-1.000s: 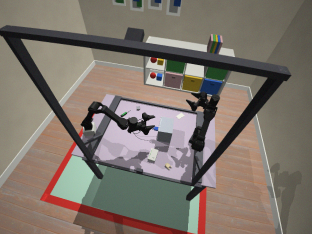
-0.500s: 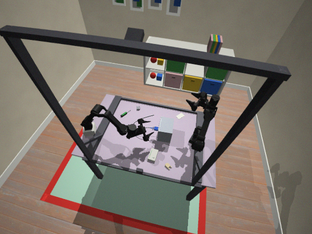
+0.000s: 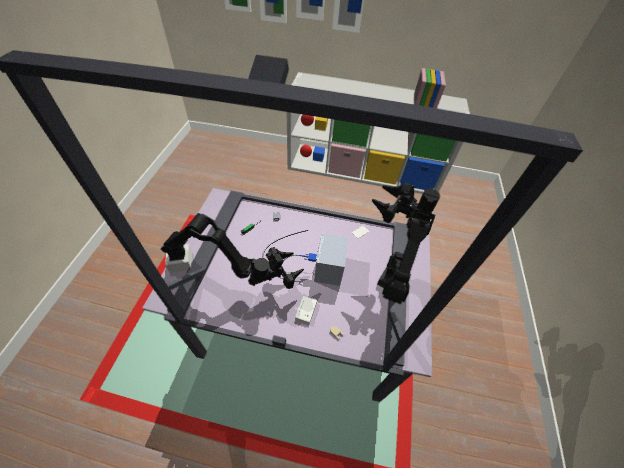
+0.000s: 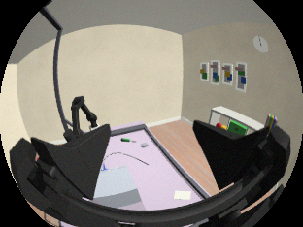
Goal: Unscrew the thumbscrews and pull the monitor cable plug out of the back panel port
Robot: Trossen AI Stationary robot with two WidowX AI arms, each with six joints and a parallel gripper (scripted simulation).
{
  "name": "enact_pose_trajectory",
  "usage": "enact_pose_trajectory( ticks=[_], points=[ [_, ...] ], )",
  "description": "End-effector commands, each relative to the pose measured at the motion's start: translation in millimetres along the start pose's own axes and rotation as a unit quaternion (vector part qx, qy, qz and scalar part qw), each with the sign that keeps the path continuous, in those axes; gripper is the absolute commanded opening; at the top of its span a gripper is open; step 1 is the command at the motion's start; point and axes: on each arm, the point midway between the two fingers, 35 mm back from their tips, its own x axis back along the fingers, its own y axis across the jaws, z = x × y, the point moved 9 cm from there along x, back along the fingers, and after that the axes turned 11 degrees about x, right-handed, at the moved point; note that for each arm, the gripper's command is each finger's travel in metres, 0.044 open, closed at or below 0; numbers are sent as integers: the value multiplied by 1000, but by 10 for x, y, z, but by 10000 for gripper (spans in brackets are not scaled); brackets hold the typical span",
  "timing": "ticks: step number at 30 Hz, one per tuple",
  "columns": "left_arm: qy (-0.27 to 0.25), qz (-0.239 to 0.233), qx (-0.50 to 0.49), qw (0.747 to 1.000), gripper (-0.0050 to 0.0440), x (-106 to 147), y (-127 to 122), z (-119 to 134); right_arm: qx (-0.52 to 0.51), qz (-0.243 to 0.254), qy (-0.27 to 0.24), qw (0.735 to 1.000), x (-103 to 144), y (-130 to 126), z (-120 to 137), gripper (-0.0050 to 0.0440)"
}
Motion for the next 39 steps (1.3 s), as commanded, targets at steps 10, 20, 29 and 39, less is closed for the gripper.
enact_pose_trajectory(
  ticks=[10,20,29,39],
  points=[
    [-4,0,25,1000,440,16,-3,-14,3,-1,-1,1000,3,4,-30,440],
    [-4,0,25,1000,440,16,-3,-14,3,-1,-1,1000,3,4,-30,440],
    [26,93,10,995,440,-210,233,-289,3,-1,-1,1000,3,4,-30,440],
    [51,283,-24,957,440,-408,799,-811,3,-1,-1,1000,3,4,-30,440]
  ],
)
